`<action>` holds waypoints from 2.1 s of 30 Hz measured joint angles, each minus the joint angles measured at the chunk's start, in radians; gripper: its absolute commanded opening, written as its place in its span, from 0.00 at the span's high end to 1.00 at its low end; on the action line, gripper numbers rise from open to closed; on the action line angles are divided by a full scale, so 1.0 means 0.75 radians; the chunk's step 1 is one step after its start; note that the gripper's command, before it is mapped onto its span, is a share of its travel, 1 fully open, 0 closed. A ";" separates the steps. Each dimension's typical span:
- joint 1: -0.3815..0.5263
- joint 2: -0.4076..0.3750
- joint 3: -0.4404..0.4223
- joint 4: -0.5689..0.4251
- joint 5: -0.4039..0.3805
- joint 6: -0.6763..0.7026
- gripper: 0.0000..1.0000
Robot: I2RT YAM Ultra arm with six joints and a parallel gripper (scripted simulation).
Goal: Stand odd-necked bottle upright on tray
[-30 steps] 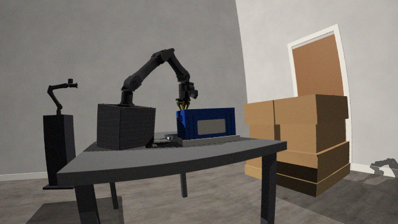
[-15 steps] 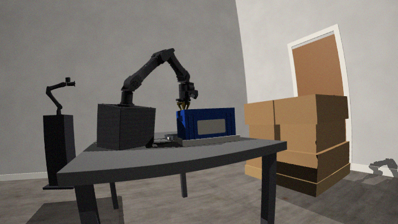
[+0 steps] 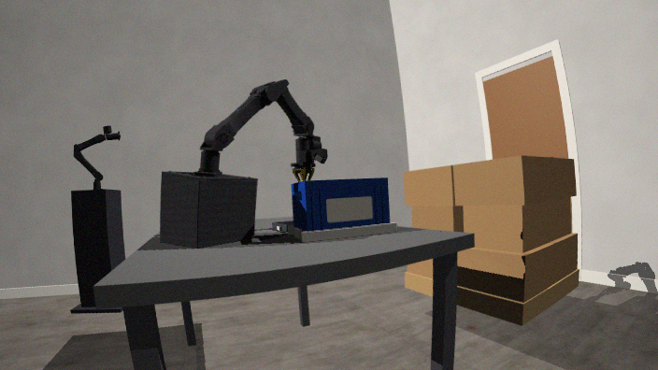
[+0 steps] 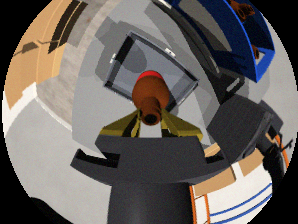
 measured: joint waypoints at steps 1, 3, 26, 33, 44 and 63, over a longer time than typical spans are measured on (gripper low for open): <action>0.000 0.000 0.000 0.000 0.000 0.000 1.00; 0.000 0.000 0.000 0.000 0.000 0.000 1.00; -0.002 0.005 -0.003 0.005 0.000 -0.003 1.00; -0.008 0.016 -0.003 0.012 0.000 -0.008 1.00; -0.015 0.024 -0.008 0.030 -0.001 -0.013 1.00; -0.015 0.025 -0.008 0.033 -0.001 -0.014 1.00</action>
